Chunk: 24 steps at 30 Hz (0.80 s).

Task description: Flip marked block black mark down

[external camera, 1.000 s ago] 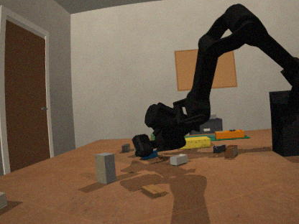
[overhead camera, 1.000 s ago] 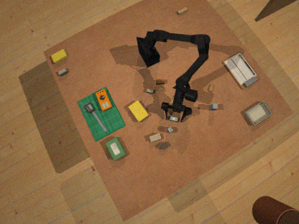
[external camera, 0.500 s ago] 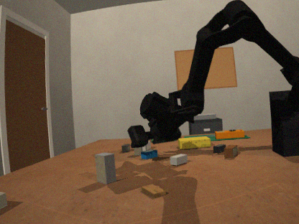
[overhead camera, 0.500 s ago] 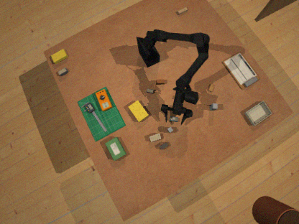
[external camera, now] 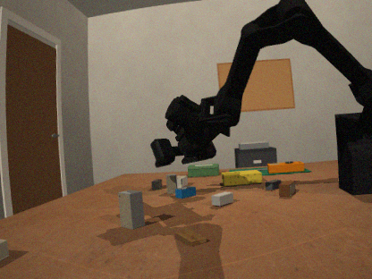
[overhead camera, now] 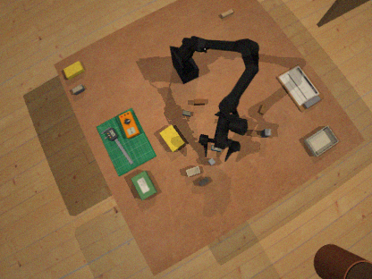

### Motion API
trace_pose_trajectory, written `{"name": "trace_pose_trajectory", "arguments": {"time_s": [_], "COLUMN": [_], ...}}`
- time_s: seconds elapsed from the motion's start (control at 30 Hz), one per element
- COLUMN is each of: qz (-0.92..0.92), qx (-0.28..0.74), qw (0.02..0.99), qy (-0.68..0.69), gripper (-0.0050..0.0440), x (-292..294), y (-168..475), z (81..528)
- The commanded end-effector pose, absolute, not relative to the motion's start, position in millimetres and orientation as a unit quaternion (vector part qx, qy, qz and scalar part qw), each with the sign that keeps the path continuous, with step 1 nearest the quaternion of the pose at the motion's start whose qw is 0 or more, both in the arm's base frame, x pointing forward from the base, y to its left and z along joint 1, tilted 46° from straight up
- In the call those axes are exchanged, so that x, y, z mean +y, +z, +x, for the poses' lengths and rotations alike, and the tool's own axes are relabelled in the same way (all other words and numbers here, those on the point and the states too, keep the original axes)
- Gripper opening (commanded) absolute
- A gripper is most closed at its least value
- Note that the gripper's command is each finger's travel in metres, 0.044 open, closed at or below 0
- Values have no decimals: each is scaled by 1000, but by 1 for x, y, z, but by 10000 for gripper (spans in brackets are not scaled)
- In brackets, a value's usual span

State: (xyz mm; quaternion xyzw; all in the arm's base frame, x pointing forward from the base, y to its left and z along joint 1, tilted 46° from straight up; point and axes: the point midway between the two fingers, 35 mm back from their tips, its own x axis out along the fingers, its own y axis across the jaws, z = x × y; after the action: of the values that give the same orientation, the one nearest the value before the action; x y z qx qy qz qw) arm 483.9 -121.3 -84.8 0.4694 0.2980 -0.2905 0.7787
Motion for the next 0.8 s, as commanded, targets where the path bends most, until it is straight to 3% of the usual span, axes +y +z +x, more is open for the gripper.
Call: {"name": "trace_pose_trajectory", "arguments": {"time_s": [0.0, 0.33, 0.77], "qz": [469, 482, 533], "qx": [288, 316, 522], "qw": [786, 775, 654], "qy": [-281, -260, -125], "gripper": [440, 440, 440], "x": [-125, -125, -126], "y": [-71, -61, -46], "z": [493, 490, 465]}}
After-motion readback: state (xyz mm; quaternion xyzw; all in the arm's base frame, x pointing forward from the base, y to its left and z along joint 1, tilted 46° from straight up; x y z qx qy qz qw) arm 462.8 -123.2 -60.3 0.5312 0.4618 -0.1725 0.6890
